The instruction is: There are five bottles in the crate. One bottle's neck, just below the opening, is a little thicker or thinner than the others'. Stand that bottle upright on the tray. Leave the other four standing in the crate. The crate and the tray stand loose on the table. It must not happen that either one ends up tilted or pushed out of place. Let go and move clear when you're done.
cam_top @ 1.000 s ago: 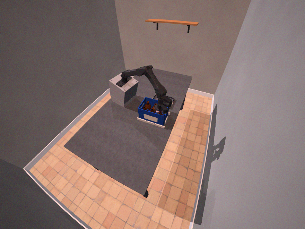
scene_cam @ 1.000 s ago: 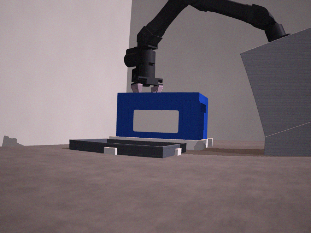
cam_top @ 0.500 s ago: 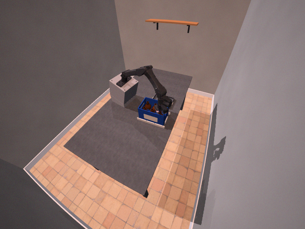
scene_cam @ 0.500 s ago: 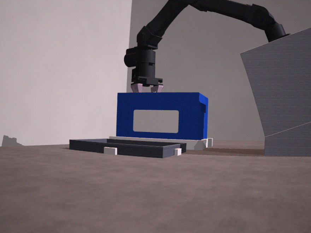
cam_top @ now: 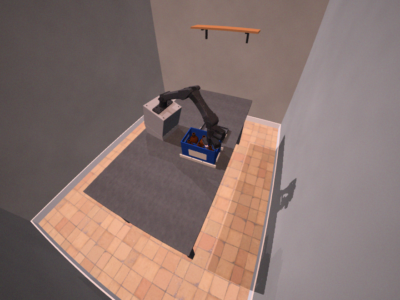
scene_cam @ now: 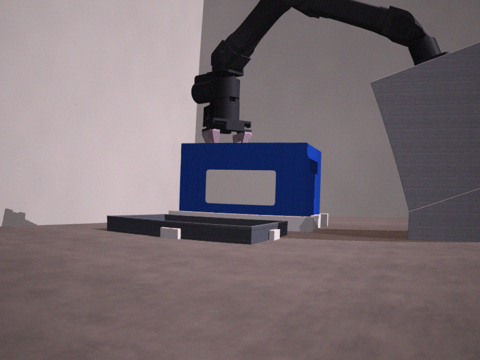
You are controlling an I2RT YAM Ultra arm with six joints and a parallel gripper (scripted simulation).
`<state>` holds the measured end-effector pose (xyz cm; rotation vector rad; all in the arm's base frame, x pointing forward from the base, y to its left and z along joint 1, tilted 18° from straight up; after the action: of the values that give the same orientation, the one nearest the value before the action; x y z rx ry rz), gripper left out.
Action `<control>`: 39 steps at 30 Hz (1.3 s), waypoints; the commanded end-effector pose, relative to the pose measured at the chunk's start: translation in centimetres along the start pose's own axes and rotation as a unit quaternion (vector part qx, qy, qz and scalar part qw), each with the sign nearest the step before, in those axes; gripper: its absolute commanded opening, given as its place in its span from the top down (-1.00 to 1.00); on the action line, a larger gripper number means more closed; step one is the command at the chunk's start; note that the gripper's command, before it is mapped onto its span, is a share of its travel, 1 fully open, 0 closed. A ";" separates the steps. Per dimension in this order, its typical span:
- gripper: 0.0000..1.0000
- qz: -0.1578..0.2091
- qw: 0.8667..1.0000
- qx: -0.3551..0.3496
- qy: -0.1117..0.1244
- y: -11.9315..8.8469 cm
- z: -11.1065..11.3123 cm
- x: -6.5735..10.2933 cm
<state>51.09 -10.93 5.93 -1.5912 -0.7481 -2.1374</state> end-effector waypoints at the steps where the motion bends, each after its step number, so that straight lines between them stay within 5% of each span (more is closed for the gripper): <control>1: -0.21 -0.024 1.000 0.004 0.016 0.8 1.3 1.2; 32: -0.21 -0.024 1.000 0.004 0.016 0.8 1.3 1.2; 33: 1.00 -0.024 1.000 0.004 0.016 0.8 1.3 1.2; 39: 1.00 -0.023 1.000 0.005 0.018 0.8 1.3 1.2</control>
<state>51.14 -10.96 5.95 -1.5903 -0.7506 -2.1408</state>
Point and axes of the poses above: the point where the finger pads meet when closed, its own x axis back along the fingers, its own z axis across the jaws, y = z × x, the point moved 5 cm from there along x, back along the fingers, and after that the axes turned 14 degrees about -x, right-handed, at the moved point
